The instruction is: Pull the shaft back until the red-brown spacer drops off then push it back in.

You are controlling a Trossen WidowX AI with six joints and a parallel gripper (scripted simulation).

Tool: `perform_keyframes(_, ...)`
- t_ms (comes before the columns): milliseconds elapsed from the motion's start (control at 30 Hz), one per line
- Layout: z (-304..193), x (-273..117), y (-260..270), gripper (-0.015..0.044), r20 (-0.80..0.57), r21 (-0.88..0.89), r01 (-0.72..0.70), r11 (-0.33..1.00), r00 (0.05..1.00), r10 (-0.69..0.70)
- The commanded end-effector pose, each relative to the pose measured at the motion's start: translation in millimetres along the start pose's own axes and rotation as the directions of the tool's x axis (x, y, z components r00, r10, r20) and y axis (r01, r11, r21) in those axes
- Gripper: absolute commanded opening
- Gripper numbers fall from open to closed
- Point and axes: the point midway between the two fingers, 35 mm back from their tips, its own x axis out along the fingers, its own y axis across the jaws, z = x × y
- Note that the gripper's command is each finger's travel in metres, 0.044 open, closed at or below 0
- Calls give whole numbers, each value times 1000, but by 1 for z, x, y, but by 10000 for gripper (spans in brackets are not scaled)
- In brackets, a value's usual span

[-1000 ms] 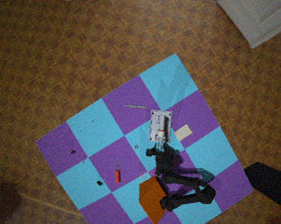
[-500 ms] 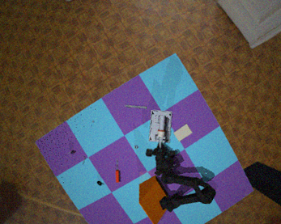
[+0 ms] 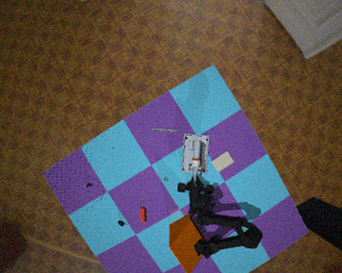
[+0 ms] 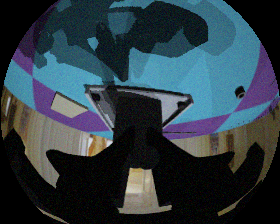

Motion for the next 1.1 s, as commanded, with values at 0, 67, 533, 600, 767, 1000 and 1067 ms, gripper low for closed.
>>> perform_keyframes(0, 4, -3, 0, 0, 2, -1, 2, 1000, 1000, -2)
perform_keyframes(67, 5, -4, 0, 0, 2, -1, 2, 1000, 1000, -2)
perform_keyframes(533, 6, -5, 0, 0, 3, -1, 2, 1000, 1000, -2)
perform_keyframes(600, 6, -6, 0, 0, 3, -1, 2, 1000, 1000, -2)
perform_keyframes(767, 7, -6, 0, 0, 3, -1, 2, 1000, 1000, -2)
perform_keyframes(1000, 7, -6, 0, 0, 3, -1, 2, 1000, 1000, -2)
perform_keyframes(1067, 7, -6, 0, 0, 3, -1, 2, 1000, 1000, -2)
